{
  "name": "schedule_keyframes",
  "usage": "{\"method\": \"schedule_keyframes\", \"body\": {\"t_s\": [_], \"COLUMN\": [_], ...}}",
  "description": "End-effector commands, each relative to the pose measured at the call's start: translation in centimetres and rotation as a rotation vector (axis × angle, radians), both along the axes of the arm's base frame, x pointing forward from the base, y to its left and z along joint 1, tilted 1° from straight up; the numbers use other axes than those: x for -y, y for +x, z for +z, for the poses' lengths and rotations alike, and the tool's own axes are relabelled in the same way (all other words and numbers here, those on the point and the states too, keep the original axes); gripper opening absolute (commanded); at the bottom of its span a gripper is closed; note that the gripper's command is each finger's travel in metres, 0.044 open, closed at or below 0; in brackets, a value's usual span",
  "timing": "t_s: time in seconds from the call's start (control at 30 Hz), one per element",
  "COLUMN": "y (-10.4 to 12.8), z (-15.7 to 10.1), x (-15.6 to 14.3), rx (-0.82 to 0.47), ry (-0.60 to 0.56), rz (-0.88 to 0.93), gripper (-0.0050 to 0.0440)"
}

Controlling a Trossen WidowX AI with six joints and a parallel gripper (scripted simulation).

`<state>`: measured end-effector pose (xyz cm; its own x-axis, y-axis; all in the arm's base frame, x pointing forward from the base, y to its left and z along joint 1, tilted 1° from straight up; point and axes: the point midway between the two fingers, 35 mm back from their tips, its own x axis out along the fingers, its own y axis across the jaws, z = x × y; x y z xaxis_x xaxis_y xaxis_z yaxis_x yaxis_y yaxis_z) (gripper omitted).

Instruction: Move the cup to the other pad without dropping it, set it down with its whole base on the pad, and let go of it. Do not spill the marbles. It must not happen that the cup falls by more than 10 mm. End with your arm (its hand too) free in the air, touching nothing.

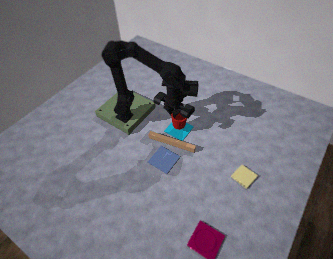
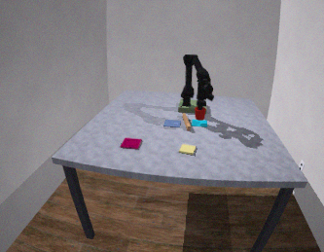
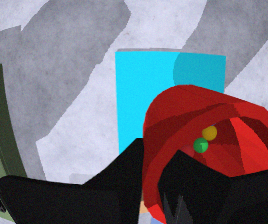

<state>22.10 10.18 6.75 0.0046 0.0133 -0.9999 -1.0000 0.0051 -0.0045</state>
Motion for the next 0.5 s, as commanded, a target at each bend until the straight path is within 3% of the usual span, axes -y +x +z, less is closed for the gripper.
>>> {"method": "schedule_keyframes", "body": {"t_s": [0.0, 0.47], "y": [0.1, -0.1], "z": [-0.6, -2.4], "x": [-0.1, -0.2], "rx": [0.008, 0.008], "ry": [0.005, 0.005], "rz": [-0.002, -0.002], "gripper": [0.0000, 0.0000]}}
